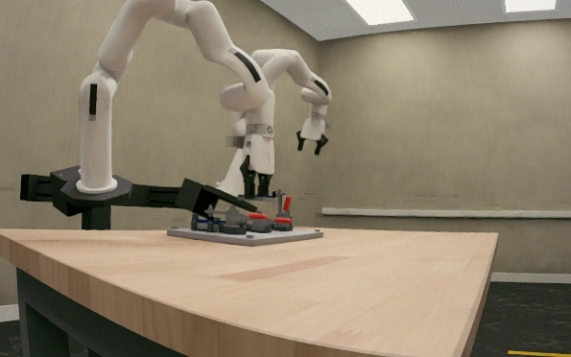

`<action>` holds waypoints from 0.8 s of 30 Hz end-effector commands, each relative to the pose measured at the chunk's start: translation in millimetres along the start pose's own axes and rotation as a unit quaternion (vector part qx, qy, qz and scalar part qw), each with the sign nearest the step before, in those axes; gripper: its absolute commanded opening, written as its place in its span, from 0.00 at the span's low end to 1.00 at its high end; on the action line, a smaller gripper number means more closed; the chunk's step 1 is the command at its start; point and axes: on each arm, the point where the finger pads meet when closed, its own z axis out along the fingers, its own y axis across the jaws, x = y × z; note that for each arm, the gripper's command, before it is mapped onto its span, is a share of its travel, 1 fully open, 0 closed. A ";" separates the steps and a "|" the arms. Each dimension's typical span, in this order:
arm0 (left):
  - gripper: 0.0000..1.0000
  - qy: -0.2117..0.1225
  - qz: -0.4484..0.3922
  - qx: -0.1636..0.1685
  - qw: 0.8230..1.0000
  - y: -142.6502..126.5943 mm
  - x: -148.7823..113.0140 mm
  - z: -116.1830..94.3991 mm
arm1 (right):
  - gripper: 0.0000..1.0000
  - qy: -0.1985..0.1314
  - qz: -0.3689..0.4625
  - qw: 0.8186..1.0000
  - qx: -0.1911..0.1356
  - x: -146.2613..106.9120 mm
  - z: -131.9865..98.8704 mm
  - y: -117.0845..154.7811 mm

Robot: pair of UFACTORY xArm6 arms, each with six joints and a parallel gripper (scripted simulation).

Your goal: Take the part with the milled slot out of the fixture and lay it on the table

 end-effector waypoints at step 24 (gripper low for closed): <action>1.00 0.002 0.000 0.000 1.000 -0.1 0.8 -1.4 | 0.00 -0.001 0.000 1.000 -0.001 -1.1 -1.4 -25.9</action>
